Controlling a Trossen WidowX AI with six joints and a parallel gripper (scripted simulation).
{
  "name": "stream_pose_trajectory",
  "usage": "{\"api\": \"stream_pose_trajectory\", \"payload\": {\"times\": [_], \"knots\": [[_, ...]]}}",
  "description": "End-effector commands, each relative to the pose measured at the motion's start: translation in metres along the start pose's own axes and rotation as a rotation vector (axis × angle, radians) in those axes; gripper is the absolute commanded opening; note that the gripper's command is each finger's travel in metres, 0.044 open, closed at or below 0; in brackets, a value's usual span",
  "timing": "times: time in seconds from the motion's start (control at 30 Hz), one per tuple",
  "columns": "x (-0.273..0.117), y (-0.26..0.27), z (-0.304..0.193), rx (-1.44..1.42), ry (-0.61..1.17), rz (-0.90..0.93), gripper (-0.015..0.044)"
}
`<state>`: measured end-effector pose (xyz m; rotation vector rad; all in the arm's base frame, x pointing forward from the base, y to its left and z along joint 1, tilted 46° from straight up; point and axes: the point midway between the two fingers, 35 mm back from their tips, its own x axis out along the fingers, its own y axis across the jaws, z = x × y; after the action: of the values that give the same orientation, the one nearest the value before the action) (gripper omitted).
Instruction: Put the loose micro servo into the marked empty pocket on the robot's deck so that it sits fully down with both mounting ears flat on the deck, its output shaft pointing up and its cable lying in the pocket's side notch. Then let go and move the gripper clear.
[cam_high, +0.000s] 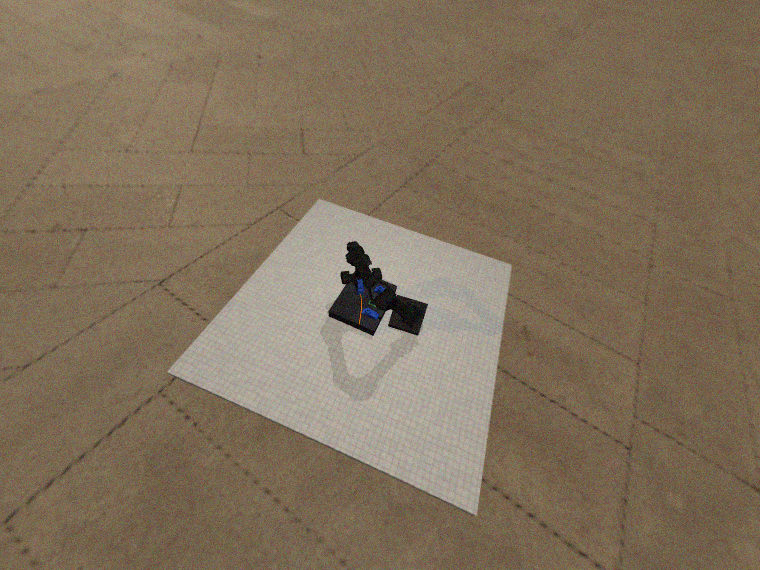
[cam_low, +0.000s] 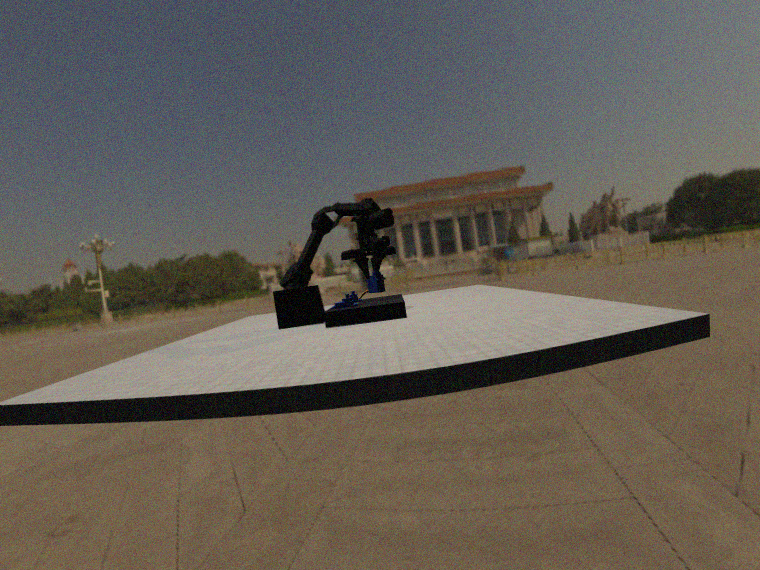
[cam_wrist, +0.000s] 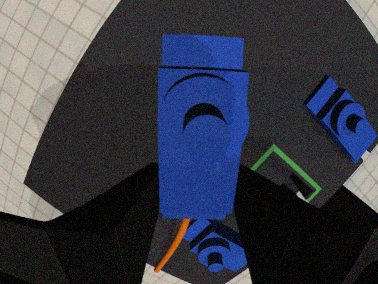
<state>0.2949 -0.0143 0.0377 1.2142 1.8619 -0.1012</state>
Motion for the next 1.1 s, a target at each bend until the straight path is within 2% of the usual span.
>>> {"api": "stream_pose_trajectory", "payload": {"times": [0.0,0.73,1.07], "knots": [[0.0002,-0.0008,0.0006,-0.152,-0.002,-0.004,0.0],[0.0002,-0.0008,0.0006,-0.91,0.0,-0.004,0.0],[0.0001,-0.004,-0.0017,-0.933,0.0,-0.004,0.0]]}}
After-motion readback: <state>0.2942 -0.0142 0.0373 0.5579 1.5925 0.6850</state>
